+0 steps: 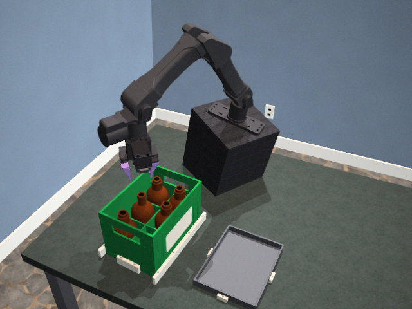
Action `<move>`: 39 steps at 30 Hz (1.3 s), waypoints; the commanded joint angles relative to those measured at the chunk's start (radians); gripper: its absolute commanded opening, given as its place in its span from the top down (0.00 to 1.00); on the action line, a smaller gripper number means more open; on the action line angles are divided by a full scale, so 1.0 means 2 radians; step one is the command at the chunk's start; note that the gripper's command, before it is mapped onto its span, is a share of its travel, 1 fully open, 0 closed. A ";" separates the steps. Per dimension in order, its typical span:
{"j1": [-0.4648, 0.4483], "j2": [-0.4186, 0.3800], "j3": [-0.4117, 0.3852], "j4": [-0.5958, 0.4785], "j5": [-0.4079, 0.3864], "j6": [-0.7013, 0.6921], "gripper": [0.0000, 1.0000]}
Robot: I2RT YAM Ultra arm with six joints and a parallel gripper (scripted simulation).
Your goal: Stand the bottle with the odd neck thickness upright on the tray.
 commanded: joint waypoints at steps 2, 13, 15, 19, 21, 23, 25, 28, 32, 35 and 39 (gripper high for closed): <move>-0.006 -0.008 0.020 -0.010 -0.008 -0.003 0.39; -0.003 0.003 0.019 -0.007 -0.008 -0.001 0.39; -0.002 0.006 0.018 -0.001 -0.008 0.000 0.39; 0.002 0.000 0.016 0.011 -0.008 0.003 0.39; 0.004 0.009 0.014 0.014 -0.008 0.004 0.39; 0.004 0.011 0.010 0.017 -0.008 0.005 0.39; 0.003 0.013 0.003 0.019 -0.008 0.005 0.39; 0.002 -0.003 -0.009 0.022 -0.008 0.006 0.39; 0.007 0.018 -0.014 0.030 -0.008 0.008 0.39; 0.007 0.018 -0.016 0.036 -0.008 0.009 0.39; 0.009 0.026 -0.020 0.045 -0.008 0.011 0.39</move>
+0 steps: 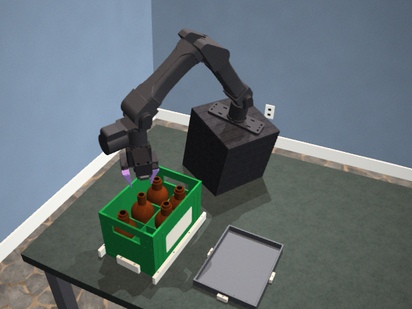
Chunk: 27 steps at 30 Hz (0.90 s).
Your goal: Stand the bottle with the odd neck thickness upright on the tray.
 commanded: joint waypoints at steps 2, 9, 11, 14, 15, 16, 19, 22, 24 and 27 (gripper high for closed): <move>0.004 0.003 -0.013 0.021 -0.007 0.006 0.39; 0.004 0.012 -0.016 0.030 -0.007 0.008 0.39; 0.005 0.014 -0.017 0.032 -0.007 0.009 0.39; 0.006 0.005 -0.017 0.036 -0.007 0.009 0.39; 0.005 0.008 -0.018 0.037 -0.007 0.010 0.39; 0.005 0.012 -0.018 0.038 -0.007 0.010 0.39; 0.006 0.014 -0.019 0.040 -0.007 0.010 0.39; 0.006 0.004 -0.016 0.040 -0.007 0.010 0.39; 0.007 0.006 -0.017 0.041 -0.007 0.010 0.39; 0.007 0.007 -0.018 0.041 -0.007 0.010 0.39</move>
